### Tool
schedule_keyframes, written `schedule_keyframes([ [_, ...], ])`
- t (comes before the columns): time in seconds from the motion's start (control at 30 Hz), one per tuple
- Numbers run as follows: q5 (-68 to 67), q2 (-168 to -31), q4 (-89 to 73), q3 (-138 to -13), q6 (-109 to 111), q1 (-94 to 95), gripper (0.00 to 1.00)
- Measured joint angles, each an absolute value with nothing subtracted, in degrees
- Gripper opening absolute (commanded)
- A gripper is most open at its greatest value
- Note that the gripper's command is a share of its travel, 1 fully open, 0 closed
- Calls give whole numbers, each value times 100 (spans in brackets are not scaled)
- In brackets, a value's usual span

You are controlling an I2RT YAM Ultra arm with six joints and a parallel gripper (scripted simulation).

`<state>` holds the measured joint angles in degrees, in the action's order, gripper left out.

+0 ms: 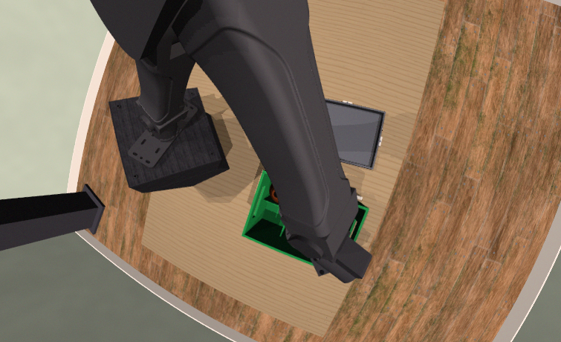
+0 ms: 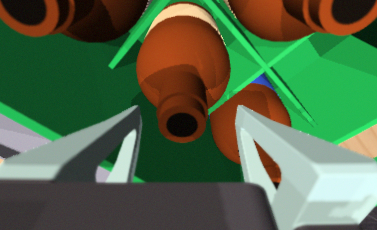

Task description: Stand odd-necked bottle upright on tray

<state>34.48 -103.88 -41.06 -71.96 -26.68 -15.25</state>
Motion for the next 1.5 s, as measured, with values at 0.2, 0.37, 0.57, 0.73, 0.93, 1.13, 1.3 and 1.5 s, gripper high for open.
schedule_keyframes([
  [0.2, 3485, -10243, -4348, -7317, -2554, -1638, 61],
  [0.37, 3524, -10116, -4668, -7474, -2401, -1802, 61],
  [0.57, 3570, -9998, -5081, -7684, -2200, -1992, 61],
  [0.73, 3601, -9970, -5341, -7793, -2073, -2067, 61],
  [0.93, 3623, -9939, -5603, -7911, -1944, -2165, 61],
  [1.13, 3627, -9926, -5728, -7957, -1879, -2189, 61],
  [1.3, 3627, -9926, -5769, -7957, -1861, -2189, 61],
  [1.5, 3629, -9926, -5782, -7957, -1852, -2189, 0],
])
